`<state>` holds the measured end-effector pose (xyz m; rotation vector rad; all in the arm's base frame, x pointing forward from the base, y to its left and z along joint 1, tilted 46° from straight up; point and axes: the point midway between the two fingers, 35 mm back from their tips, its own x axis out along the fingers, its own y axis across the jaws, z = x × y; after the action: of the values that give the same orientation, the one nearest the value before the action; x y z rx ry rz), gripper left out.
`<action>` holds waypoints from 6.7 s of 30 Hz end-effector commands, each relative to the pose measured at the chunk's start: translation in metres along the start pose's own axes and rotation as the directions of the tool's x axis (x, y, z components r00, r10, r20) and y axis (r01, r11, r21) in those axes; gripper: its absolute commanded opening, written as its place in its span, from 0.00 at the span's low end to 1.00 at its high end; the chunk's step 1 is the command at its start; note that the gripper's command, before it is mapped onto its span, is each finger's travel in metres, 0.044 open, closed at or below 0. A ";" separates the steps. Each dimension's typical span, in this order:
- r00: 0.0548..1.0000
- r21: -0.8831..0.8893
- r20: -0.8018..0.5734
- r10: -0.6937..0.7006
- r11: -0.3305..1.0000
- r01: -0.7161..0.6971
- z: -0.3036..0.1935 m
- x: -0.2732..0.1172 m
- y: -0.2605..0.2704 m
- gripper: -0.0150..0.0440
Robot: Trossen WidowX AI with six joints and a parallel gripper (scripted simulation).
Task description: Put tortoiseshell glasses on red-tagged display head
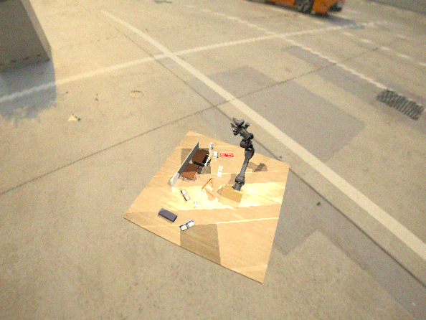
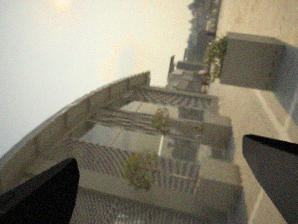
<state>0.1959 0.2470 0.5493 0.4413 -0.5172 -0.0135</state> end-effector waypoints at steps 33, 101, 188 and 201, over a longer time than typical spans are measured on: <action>0.889 -0.045 -0.445 -0.107 0.994 0.098 -0.300 0.057 -0.066 0.59; -0.271 -0.212 -0.242 -0.932 -0.222 0.952 -0.415 -0.142 -0.488 0.46; -0.277 -0.661 -0.264 -0.924 -0.036 0.749 -0.475 -0.144 -0.373 0.25; -0.280 -0.898 -0.269 -0.921 0.135 0.419 -0.532 -0.185 -0.343 0.25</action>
<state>0.3290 0.1658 -0.0820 0.1738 1.0227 -1.2205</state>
